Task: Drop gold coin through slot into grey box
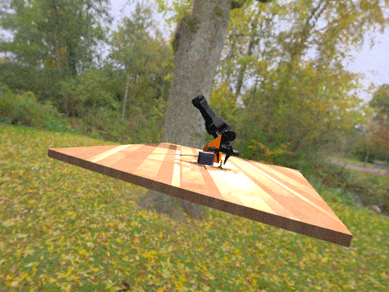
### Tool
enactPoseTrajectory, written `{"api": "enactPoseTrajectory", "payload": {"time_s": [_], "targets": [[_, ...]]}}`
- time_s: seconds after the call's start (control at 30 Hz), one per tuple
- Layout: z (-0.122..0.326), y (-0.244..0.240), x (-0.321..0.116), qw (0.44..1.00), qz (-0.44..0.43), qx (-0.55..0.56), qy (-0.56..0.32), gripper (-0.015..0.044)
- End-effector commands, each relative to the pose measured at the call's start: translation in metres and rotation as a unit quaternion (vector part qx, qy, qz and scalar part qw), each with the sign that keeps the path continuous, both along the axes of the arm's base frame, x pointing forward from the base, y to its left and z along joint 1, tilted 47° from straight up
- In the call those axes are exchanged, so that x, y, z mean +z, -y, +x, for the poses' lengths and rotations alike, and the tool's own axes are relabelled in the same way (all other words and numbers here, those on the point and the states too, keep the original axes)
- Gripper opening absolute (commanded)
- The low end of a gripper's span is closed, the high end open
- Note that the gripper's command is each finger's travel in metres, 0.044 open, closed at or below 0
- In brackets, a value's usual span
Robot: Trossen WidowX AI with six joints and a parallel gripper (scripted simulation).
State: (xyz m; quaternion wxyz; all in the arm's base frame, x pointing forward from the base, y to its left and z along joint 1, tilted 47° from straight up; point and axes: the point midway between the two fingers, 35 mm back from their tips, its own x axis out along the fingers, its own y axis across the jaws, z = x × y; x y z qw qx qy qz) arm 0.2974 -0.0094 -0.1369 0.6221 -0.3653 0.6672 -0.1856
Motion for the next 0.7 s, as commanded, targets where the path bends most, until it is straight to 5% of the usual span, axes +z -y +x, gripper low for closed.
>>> {"api": "enactPoseTrajectory", "payload": {"time_s": [0.0,0.2,0.4,0.67], "targets": [[-0.0025,0.0057,-0.0047,1.0,-0.003,0.002,-0.004,0.0161],[-0.0029,0.011,-0.0091,1.0,-0.004,0.001,-0.004,0.0161],[-0.0029,0.011,-0.0091,1.0,-0.004,0.001,-0.004,0.0003],[-0.0029,0.011,-0.0091,1.0,-0.004,0.001,-0.004,0.0]]}}
